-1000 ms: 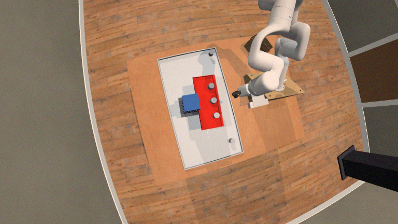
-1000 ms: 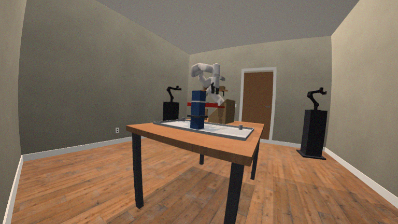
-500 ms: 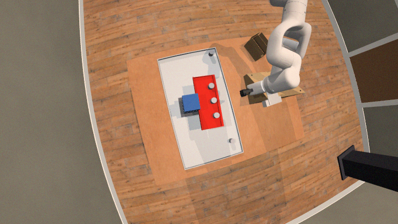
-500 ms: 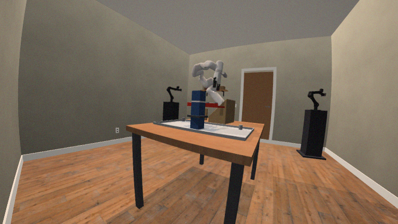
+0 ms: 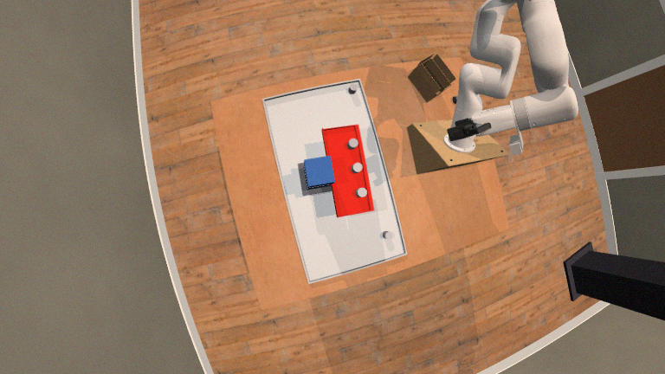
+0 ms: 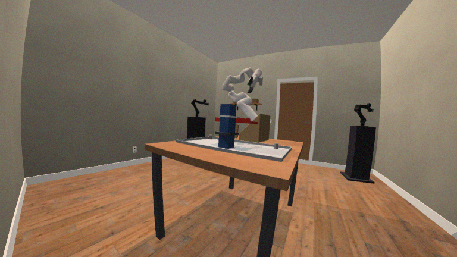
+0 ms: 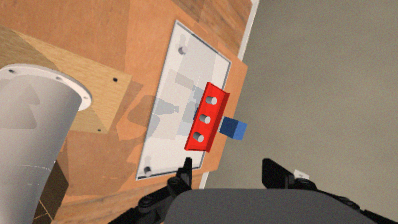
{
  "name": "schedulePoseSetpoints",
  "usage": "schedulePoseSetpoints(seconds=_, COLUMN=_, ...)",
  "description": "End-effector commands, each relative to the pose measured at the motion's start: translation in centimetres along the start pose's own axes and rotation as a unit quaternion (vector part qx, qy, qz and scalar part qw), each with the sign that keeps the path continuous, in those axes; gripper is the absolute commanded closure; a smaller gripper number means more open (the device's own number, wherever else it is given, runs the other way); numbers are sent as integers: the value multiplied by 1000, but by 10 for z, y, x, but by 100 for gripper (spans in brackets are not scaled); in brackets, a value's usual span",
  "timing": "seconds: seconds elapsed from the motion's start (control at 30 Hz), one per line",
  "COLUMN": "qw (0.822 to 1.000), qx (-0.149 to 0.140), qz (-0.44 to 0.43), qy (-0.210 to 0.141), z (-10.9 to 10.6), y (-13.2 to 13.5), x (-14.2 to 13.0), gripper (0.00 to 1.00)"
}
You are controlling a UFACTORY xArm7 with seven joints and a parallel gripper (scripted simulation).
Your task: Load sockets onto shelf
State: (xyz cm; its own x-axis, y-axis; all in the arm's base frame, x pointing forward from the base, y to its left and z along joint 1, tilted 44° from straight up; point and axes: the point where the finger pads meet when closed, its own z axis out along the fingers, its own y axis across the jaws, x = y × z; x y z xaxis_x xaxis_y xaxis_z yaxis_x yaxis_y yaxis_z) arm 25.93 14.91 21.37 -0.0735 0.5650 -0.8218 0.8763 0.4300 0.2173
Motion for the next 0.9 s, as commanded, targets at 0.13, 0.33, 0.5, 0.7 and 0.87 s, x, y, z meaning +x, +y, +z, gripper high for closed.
schedulePoseSetpoints(seconds=0.13, qw=995, qx=-90, qz=-22, qy=-25, z=-52, y=-7, x=-21, gripper=0)
schedulePoseSetpoints(seconds=0.33, qw=995, qx=-90, qz=-22, qy=-25, z=-52, y=-7, x=-21, gripper=0)
schedulePoseSetpoints(seconds=0.5, qw=995, qx=-90, qz=-22, qy=-25, z=-52, y=-7, x=-21, gripper=0)
schedulePoseSetpoints(seconds=0.7, qw=995, qx=-90, qz=-22, qy=-25, z=-52, y=-7, x=-21, gripper=0)
schedulePoseSetpoints(seconds=0.87, qw=995, qx=-90, qz=-22, qy=-25, z=-52, y=-7, x=-21, gripper=0)
